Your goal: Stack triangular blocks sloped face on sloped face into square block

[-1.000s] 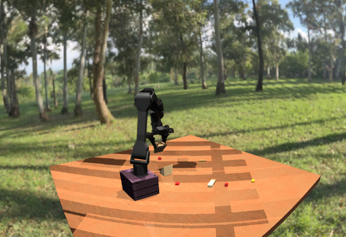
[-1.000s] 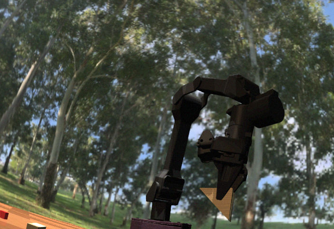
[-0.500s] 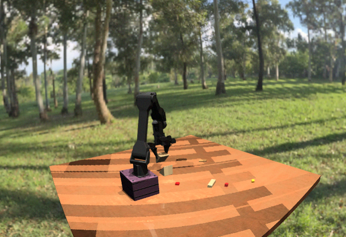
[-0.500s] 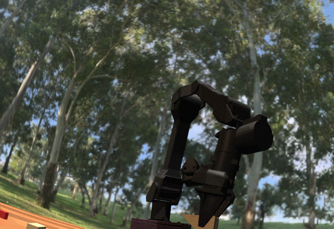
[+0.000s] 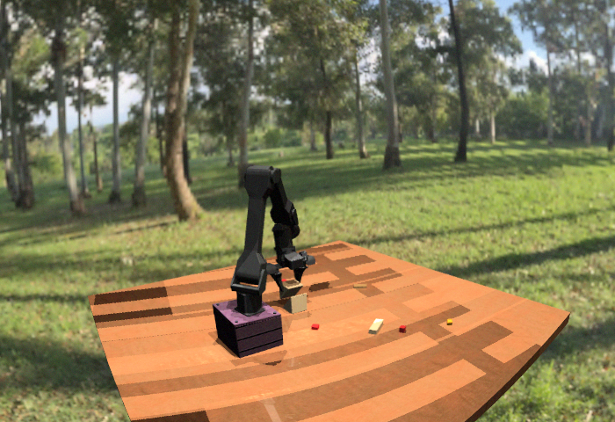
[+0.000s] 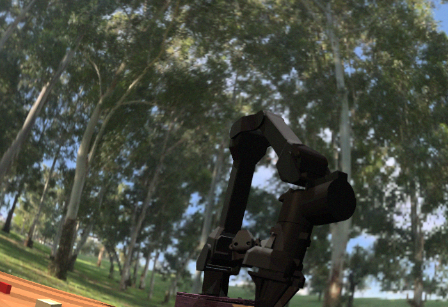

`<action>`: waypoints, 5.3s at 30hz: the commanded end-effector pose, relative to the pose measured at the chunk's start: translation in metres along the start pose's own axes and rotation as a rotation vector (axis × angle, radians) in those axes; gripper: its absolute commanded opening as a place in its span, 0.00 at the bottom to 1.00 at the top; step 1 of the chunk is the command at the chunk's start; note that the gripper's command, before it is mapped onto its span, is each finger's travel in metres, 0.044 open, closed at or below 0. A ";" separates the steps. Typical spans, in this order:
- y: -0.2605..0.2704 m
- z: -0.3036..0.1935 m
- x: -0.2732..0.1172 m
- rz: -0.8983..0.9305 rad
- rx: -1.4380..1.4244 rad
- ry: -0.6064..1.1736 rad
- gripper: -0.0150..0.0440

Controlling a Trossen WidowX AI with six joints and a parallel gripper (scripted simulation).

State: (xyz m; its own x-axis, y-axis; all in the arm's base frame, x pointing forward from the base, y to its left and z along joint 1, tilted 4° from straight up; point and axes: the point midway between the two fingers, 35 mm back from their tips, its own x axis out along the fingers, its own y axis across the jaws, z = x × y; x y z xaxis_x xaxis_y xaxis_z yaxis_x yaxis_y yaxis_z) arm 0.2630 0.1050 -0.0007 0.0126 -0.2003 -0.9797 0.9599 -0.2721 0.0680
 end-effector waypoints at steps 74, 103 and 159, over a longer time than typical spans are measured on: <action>-0.001 0.010 0.024 0.013 -0.013 -0.014 0.25; -0.001 0.011 0.027 0.014 -0.014 -0.014 0.25; -0.001 0.010 0.029 0.008 -0.011 -0.008 0.48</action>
State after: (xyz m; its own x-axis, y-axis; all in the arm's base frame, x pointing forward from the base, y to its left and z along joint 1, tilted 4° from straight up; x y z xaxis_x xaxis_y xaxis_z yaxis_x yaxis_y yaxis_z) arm 0.2594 0.0898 -0.0267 0.0182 -0.2096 -0.9776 0.9627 -0.2603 0.0737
